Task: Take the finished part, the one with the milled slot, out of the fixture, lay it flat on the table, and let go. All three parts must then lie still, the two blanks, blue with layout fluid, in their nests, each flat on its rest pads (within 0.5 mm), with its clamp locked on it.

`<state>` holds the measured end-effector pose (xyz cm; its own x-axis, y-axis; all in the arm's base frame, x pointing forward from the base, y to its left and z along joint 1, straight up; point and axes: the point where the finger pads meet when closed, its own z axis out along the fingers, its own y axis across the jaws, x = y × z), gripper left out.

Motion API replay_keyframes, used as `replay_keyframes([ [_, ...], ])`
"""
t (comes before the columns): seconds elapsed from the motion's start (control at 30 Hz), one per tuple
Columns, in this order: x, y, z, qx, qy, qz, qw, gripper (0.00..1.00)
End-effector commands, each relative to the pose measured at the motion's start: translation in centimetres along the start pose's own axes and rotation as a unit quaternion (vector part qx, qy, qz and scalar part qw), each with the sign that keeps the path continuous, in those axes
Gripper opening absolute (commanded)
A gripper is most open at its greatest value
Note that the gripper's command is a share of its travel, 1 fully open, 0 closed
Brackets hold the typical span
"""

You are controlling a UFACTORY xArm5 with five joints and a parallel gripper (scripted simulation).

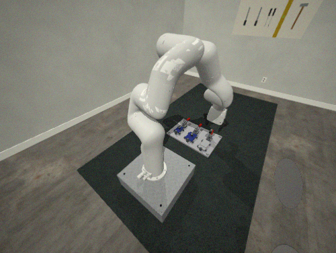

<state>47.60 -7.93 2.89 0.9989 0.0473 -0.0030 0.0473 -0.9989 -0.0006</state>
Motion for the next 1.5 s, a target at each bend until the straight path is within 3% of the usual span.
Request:
replay_keyframes([
  [0.0, 0.1, 0.0, -0.1, 0.0, 0.002, 0.0, 1.0, 1.0],
  [0.87, -0.1, 0.0, 0.2, 0.0, 0.002, 0.0, 1.0, 1.0],
  [1.17, -1.4, 0.0, 0.2, 0.0, 0.002, 0.0, 1.0, 1.0],
  [1.47, -4.3, 0.0, 0.2, 0.0, 0.002, 0.0, 1.0, 1.0],
])
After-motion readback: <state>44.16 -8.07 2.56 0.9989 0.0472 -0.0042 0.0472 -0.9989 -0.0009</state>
